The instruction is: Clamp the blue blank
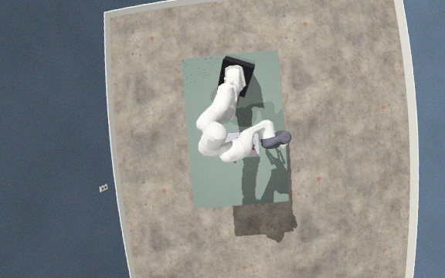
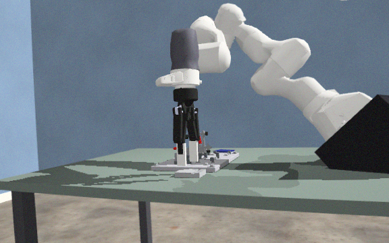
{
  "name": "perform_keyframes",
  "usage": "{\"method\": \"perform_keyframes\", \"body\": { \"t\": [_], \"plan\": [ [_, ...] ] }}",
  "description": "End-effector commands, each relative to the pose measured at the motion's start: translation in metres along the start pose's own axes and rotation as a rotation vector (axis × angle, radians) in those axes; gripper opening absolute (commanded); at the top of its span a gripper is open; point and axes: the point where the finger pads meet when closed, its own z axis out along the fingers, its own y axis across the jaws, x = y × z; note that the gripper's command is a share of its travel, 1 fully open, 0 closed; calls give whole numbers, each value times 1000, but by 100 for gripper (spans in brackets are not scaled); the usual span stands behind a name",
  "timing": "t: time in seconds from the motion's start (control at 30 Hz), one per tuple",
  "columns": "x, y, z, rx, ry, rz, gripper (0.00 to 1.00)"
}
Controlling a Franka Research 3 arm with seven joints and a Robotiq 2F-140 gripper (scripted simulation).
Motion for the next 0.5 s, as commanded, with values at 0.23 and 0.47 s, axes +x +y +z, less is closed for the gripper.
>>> {"method": "perform_keyframes", "body": {
  "t": [0.23, 0.47],
  "plan": [
    [-1, 5, -62, -20, -2, -9, 54],
    [-1, 5, -71, -20, -2, -9, 54]
  ]
}}
